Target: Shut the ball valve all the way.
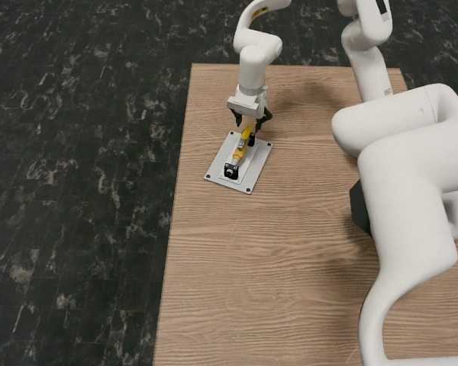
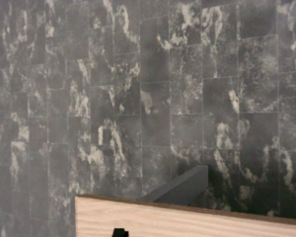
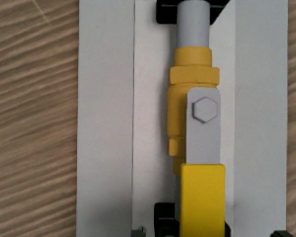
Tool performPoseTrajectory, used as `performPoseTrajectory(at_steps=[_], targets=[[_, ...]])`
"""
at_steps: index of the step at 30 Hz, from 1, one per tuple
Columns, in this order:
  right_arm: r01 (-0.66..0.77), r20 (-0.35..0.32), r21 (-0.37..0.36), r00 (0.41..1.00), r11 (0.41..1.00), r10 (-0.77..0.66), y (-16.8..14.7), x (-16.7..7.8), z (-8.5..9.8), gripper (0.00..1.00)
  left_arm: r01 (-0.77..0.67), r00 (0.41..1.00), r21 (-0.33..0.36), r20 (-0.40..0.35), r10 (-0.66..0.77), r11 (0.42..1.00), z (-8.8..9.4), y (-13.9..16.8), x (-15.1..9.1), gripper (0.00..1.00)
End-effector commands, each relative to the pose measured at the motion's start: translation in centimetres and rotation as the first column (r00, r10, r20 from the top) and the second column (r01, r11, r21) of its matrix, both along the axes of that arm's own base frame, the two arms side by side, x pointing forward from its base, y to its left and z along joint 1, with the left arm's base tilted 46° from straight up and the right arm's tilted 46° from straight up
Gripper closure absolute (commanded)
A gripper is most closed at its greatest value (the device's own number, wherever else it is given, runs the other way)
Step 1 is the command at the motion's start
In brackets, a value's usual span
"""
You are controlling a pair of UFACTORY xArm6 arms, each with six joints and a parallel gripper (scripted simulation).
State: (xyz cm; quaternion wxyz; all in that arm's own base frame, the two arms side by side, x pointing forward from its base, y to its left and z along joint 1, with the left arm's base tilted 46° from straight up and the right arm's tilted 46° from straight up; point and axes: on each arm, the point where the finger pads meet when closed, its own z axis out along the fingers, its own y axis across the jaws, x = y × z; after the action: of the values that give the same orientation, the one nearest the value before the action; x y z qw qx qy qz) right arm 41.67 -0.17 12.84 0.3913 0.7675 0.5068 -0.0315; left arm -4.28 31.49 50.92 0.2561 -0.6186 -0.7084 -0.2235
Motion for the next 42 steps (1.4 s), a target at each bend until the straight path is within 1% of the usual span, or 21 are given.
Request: performPoseTrajectory(at_steps=[1,26,42], targets=[[-0.001,0.002,0.001,1.0,1.0,0.001,0.03,0.08,0.03,0.31,0.0,1.0,0.004,0.0,0.0,1.0,0.16,-0.03,-0.01,0.0],[-0.001,0.002,0.001,1.0,1.0,0.001,0.0,0.1,-0.01,0.31,0.0,1.0,0.004,0.0,0.0,1.0,0.16,-0.03,-0.01,0.0],[-0.001,0.002,0.001,1.0,1.0,0.001,-0.4,0.32,-0.45,0.31,0.0,1.0,0.004,0.0,0.0,1.0,0.16,-0.03,-0.01,0.0]])
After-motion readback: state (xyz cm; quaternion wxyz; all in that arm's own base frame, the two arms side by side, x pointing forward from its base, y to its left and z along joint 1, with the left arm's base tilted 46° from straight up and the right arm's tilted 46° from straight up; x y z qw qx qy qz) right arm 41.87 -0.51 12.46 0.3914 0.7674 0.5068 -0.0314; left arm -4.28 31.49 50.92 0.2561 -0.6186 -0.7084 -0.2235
